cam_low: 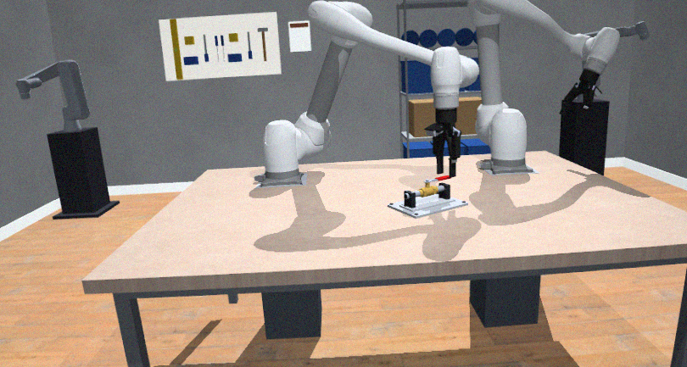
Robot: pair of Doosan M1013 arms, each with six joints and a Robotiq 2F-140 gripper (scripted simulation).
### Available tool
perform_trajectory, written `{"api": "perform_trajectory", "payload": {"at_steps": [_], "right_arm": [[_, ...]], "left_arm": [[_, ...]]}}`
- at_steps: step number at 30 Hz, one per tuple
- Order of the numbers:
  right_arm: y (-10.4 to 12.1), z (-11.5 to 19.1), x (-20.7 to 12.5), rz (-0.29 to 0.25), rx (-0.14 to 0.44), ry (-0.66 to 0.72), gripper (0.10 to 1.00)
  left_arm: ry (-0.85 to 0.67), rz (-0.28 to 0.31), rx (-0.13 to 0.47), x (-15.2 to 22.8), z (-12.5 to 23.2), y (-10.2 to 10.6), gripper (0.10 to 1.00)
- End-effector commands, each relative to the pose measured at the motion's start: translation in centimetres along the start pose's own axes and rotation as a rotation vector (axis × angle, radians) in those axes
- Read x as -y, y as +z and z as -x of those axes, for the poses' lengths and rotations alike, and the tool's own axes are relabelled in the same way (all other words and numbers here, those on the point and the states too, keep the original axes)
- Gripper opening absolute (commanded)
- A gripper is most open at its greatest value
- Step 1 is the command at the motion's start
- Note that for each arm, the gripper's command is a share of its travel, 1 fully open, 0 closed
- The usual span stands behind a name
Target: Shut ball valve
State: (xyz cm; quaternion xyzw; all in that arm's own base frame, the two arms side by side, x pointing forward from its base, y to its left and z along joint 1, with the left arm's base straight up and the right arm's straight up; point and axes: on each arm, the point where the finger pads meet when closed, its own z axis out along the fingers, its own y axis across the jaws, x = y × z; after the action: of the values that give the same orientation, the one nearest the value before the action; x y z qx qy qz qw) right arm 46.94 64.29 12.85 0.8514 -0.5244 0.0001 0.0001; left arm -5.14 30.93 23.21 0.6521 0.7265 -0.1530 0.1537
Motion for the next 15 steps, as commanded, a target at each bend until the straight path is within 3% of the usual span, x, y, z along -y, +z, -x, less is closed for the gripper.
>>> {"api": "perform_trajectory", "payload": {"at_steps": [1,15], "right_arm": [[0.13,0.02,0.03,-0.001,0.001,0.000,0.460],[1.03,0.03,0.04,-0.001,0.001,0.000,0.460]], "left_arm": [[0.000,-0.001,-0.001,0.01,-0.02,-0.06,1.000],[0.000,-0.001,-0.001,0.01,-0.02,-0.06,1.000]]}}
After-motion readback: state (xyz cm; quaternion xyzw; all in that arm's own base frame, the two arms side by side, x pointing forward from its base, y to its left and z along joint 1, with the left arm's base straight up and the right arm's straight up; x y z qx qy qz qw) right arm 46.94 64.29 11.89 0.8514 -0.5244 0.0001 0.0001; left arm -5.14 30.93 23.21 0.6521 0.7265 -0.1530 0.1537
